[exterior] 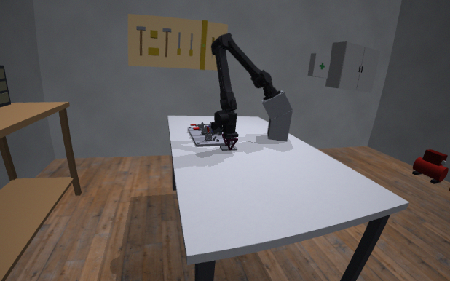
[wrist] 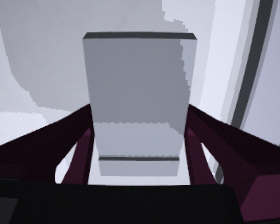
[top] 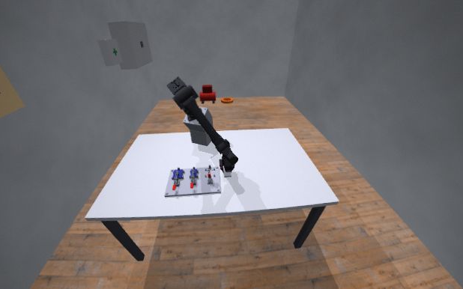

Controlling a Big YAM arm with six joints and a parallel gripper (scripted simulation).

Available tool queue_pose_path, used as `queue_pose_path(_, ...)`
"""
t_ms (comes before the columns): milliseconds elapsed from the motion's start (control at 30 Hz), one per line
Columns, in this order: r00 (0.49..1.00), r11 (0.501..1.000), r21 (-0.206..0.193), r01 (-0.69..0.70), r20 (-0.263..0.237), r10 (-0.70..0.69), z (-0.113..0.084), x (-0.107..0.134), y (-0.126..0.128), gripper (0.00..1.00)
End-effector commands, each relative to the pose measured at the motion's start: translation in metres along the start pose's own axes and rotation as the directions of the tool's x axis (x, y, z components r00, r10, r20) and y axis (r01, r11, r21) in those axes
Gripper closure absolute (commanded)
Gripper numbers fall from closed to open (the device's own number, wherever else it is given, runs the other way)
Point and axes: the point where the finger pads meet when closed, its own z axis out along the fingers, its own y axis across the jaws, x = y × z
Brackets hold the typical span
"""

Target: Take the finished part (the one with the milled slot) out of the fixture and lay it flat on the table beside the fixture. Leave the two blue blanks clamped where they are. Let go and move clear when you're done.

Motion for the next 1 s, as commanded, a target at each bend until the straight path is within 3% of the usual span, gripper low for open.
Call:
queue_pose_path(0,1.000,1.000,-0.014,0.010,0.015,-0.010,-0.0028,0.0016,0.0133,1.00)
queue_pose_path(967,1.000,1.000,-0.013,0.010,0.014,-0.010,-0.0019,-0.0006,0.0149,1.00)
